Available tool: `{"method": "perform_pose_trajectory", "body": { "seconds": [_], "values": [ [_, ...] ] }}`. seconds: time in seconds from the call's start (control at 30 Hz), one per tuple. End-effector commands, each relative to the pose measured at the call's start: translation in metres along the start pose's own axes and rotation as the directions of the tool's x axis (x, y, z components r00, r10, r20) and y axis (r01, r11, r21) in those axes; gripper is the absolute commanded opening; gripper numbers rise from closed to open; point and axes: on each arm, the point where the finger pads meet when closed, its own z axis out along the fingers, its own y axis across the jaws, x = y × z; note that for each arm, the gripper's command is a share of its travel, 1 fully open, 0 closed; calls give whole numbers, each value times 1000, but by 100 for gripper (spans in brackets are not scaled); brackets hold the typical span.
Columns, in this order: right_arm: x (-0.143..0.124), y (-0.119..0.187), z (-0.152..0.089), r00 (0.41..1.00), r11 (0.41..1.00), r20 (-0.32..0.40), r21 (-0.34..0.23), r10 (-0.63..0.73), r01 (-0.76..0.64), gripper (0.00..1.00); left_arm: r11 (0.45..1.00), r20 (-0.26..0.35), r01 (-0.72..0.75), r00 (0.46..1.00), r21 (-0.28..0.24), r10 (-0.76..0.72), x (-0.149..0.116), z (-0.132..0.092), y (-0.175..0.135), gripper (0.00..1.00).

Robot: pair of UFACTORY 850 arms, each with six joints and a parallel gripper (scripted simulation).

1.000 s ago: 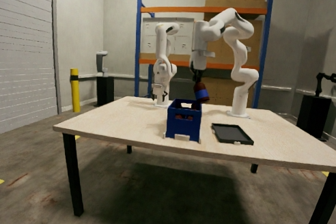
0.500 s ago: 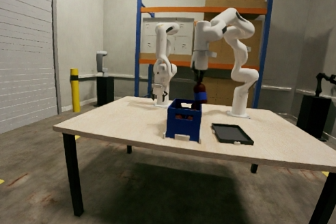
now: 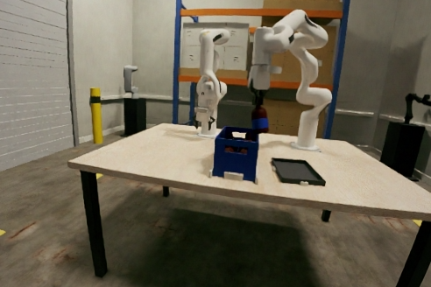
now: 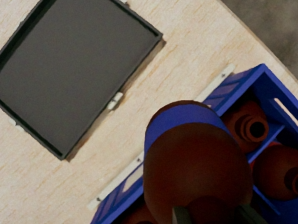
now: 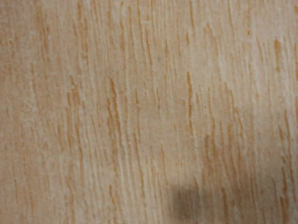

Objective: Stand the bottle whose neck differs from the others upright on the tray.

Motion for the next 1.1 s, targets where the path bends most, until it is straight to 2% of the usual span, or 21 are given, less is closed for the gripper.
{"method": "perform_pose_trajectory", "body": {
  "seconds": [0.0, 1.07],
  "values": [
    [1, 0, 0, 1000, 1000, -1, 0, 0, 0, 100, 1000, 0, 0, 1000, -3, 0, 4, -1, -4, 0],
    [1, 0, 0, 1000, 1000, -1, 0, 0, 0, 100, 1000, 0, 0, 1000, -3, 0, 40, -1, -47, 0]
  ]
}}
